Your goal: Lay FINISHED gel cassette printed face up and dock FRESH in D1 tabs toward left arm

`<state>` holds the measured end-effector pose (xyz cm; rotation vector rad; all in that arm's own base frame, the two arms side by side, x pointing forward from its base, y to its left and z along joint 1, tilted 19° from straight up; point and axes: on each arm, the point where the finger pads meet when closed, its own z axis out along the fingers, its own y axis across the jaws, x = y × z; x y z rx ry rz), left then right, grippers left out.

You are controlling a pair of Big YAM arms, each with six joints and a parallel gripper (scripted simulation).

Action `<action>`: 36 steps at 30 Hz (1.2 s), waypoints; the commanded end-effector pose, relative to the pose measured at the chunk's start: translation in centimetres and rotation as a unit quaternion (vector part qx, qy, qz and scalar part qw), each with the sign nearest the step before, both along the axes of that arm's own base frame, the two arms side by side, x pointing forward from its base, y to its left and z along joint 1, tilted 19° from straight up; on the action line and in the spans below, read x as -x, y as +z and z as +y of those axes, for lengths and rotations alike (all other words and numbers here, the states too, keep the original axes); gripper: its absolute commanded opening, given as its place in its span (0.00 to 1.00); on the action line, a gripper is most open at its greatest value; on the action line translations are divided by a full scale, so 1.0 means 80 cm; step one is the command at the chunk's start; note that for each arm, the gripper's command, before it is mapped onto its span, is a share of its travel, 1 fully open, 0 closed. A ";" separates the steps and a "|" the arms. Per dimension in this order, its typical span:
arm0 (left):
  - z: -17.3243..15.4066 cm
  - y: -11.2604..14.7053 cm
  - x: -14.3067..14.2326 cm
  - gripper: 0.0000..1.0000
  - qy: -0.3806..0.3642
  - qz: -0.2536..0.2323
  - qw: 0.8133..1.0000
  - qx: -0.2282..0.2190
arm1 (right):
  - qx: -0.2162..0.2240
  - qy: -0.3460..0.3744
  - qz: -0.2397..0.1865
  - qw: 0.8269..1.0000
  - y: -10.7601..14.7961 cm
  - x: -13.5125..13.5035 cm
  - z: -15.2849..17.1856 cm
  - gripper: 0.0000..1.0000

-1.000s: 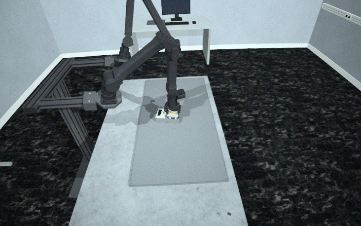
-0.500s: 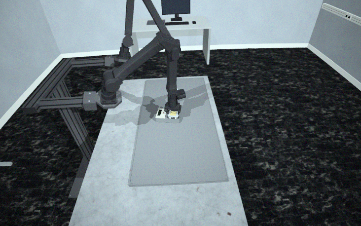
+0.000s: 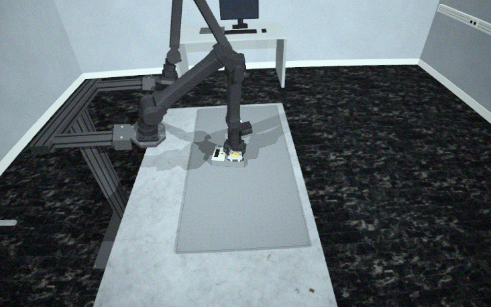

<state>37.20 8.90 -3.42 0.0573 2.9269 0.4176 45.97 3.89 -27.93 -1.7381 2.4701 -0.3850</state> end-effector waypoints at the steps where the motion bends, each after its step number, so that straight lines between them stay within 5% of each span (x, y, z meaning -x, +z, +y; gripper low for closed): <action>1: -0.007 0.008 -0.001 1.00 -0.003 -0.005 1.000 -0.001 | 0.000 0.000 -0.001 1.000 -0.007 -0.003 -0.005 0.00; 14: -0.007 0.008 -0.001 1.00 -0.003 -0.005 1.000 -0.001 | -0.001 0.001 -0.003 1.000 0.003 -0.003 0.002 0.00; 15: -0.011 0.006 -0.004 0.00 0.012 -0.012 1.000 0.001 | -0.001 0.001 -0.003 1.000 0.003 -0.003 0.002 0.00; 36: -0.102 -0.057 -0.046 0.00 0.180 -0.113 0.976 0.038 | -0.001 0.001 -0.003 1.000 0.003 -0.003 0.002 0.00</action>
